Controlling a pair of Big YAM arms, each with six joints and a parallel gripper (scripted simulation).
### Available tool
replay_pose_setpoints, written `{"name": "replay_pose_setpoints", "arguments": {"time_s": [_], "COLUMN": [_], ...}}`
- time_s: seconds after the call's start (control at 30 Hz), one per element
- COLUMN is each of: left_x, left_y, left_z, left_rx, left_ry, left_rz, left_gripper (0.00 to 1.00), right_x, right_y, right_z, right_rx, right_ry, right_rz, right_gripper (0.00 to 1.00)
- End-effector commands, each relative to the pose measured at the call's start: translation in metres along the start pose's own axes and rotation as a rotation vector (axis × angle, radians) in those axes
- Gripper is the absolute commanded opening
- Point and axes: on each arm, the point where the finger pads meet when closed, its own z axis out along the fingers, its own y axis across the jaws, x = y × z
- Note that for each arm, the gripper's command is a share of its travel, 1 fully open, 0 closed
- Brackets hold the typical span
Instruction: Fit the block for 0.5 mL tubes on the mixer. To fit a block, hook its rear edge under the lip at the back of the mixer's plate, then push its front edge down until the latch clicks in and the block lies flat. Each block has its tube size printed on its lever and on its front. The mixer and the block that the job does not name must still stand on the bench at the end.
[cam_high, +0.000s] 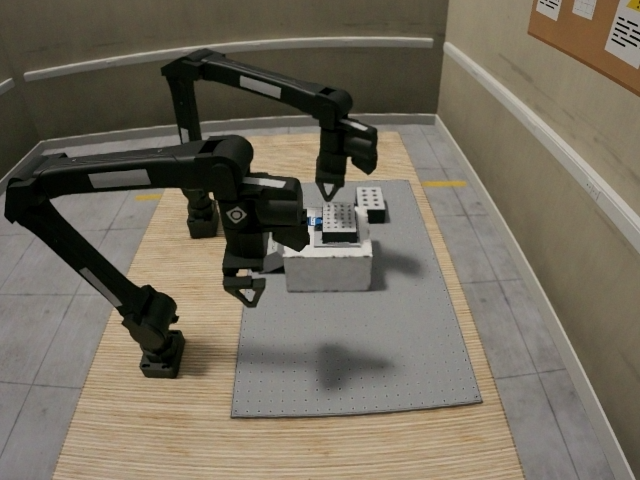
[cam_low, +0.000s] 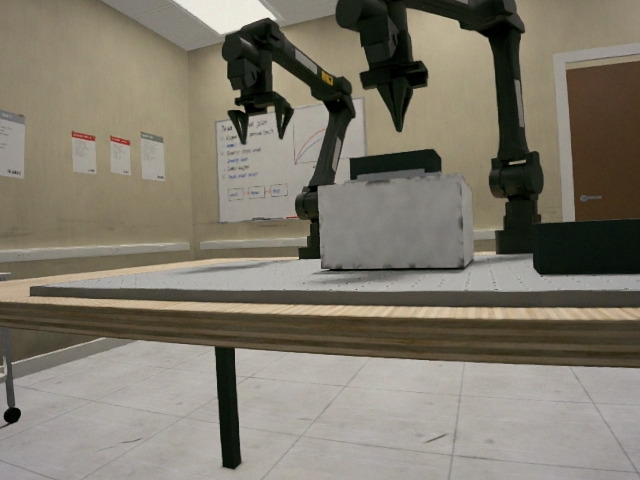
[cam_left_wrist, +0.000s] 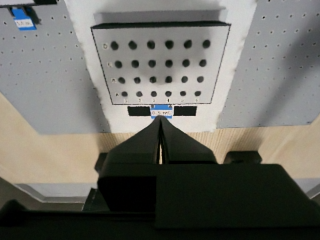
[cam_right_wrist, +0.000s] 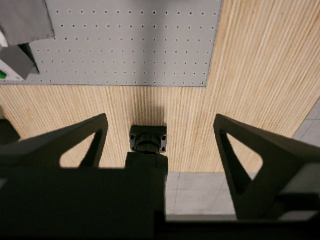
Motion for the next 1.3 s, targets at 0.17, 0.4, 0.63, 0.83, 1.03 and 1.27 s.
{"name": "replay_pose_setpoints", "arguments": {"time_s": [0.17,0.4,0.63,0.83,1.03,1.27], "left_x": [-0.014,-0.005,-0.005,-0.008,0.005,0.026], "left_y": [-0.006,-0.015,-0.013,-0.005,0.014,0.034], "left_z": [-0.024,-0.034,-0.058,-0.058,-0.067,-0.060], "left_rx": [0.027,0.017,0.032,0.024,0.027,0.015], "left_ry": [-0.065,-0.042,-0.071,-0.053,-0.077,-0.040], "left_rz": [0.010,0.001,-0.009,-0.008,-0.017,-0.001], "left_gripper": [0.00,1.00,1.00,1.00,1.00,1.00], "right_x": [-0.006,-0.011,-0.012,-0.013,-0.014,-0.013], "right_y": [0.000,0.000,-0.001,-0.001,-0.001,-0.001], "right_z": [-0.011,-0.021,-0.023,-0.025,-0.028,-0.027], "right_rx": [0.003,0.006,0.007,0.007,0.008,0.007], "right_ry": [-0.041,-0.065,-0.071,-0.075,-0.081,-0.077], "right_rz": [0.011,0.010,0.010,0.010,0.010,0.010], "right_gripper": [1.00,1.00,1.00,1.00,1.00,1.00]}}
